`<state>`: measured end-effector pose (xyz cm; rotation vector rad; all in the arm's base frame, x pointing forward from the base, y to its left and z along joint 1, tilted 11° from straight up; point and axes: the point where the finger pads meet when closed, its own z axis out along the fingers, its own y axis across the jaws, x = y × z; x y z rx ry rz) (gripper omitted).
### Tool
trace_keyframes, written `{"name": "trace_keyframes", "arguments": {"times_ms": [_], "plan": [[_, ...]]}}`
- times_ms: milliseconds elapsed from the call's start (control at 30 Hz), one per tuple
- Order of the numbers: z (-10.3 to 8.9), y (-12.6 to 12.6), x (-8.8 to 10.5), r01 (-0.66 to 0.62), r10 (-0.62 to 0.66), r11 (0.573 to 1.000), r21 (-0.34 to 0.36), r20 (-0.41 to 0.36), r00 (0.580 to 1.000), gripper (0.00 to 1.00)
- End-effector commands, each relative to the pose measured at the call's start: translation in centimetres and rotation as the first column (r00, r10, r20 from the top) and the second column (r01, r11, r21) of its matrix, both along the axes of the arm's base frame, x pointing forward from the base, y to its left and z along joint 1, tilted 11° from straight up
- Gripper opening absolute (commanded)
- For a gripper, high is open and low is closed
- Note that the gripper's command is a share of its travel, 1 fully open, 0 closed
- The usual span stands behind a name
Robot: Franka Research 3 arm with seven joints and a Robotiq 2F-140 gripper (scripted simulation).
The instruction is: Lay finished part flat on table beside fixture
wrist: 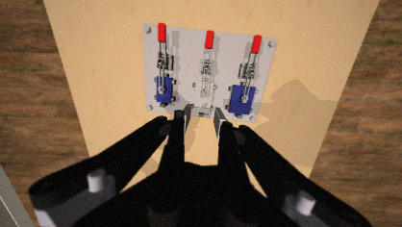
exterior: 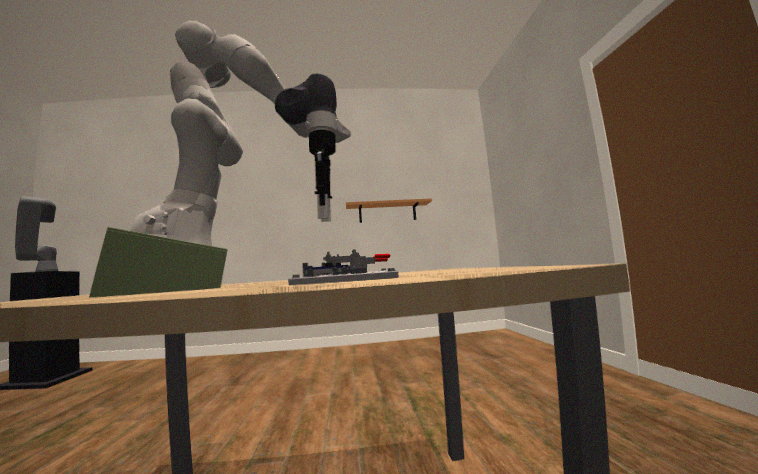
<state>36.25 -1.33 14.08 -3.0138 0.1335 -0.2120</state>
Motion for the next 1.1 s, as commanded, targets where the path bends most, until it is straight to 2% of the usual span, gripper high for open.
{"name": "trace_keyframes", "arguments": {"times_ms": [0, 133, 333, 767, 900, 1067], "plan": [[-1.4, 0.2, 0.8, -0.006, 0.006, 1.000, -0.003, 0.016, 1.000, 0.28], [-3.0, 0.3, 1.0, -0.006, 0.006, 1.000, -0.003, 0.016, 1.000, 0.28], [-3.9, 0.4, 1.2, -0.006, 0.006, 1.000, -0.003, 0.016, 1.000, 0.28], [-4.0, 0.4, 1.9, -0.006, 0.006, 1.000, -0.003, 0.016, 1.000, 0.28], [-3.8, 0.3, 3.6, -0.006, 0.006, 1.000, -0.003, 0.016, 1.000, 0.28], [-3.3, 0.0, 6.7, -0.006, 0.006, 1.000, -0.003, 0.016, 1.000, 0.28]]}}
